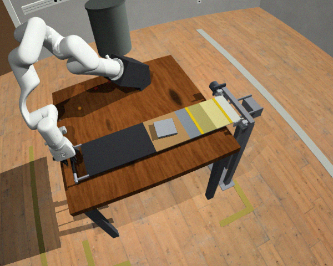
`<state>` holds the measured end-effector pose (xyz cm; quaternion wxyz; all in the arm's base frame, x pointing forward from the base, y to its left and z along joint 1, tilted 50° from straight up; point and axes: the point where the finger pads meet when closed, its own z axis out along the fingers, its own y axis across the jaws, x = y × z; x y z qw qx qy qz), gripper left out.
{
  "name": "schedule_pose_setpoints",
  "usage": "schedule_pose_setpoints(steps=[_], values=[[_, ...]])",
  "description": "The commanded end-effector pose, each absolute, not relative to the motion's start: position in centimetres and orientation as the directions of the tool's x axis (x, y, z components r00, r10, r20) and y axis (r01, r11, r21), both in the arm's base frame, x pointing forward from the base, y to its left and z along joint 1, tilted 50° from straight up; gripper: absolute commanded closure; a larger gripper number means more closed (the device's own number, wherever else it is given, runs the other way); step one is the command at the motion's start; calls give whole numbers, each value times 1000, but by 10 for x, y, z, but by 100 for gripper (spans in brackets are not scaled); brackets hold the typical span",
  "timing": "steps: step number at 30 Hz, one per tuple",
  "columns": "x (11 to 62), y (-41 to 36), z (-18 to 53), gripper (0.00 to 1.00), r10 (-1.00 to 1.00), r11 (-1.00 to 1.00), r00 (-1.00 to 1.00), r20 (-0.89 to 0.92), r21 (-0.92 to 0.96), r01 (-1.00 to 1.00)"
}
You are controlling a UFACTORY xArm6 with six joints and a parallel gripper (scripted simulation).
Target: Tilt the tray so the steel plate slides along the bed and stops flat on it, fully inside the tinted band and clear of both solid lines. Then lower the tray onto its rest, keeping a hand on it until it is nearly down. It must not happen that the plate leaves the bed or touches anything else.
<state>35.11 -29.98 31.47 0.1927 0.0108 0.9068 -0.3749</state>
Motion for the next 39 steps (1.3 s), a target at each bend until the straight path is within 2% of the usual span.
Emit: schedule_pose_setpoints(steps=[1, 39], values=[[352, -300, 316, 59, -126, 718, -925, -360, -676, 165], [366, -329, 289, 59, -126, 718, -925, -360, -676, 165]])
